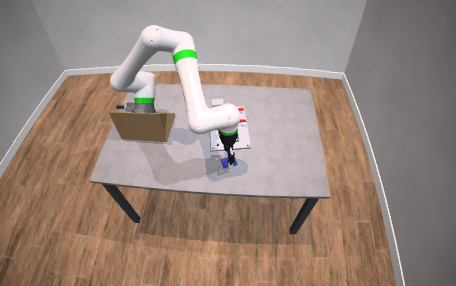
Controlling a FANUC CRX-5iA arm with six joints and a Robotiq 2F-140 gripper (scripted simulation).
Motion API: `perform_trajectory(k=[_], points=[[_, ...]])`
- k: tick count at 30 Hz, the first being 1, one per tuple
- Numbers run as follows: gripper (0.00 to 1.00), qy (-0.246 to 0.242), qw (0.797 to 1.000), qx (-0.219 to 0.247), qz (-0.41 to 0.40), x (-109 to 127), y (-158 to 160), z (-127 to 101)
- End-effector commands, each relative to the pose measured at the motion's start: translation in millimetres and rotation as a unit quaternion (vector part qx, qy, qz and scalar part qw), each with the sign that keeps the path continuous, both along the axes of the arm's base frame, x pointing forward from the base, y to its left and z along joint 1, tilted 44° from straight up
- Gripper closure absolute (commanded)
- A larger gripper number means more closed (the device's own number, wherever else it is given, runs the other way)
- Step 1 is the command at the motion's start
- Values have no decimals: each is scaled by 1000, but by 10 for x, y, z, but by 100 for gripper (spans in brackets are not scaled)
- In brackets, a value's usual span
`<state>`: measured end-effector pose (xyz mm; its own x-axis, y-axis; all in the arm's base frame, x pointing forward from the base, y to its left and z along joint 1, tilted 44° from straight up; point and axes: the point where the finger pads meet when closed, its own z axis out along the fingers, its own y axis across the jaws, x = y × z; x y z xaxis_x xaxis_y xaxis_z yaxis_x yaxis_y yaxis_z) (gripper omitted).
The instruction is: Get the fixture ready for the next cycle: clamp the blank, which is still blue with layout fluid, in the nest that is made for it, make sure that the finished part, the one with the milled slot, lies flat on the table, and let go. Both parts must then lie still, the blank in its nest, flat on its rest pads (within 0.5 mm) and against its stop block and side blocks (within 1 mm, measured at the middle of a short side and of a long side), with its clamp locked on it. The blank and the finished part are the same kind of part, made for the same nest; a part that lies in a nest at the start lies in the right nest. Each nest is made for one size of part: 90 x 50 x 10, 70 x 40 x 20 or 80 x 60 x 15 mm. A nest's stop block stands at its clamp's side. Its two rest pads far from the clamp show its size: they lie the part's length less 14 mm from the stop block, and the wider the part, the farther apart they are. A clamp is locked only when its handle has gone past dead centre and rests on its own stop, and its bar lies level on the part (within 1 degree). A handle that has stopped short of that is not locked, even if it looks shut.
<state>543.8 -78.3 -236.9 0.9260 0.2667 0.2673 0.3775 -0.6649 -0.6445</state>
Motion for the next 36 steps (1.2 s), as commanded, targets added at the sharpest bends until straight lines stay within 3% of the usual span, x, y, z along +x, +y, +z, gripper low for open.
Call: perform_trajectory(k=[1, 18, 36], points=[[100, 0, 1000, 0, 0, 0, -1, 0], [100, 0, 1000, 0, 0, -1, -53, 53], [100, 0, 1000, 0, 0, -5, -520, 532]])
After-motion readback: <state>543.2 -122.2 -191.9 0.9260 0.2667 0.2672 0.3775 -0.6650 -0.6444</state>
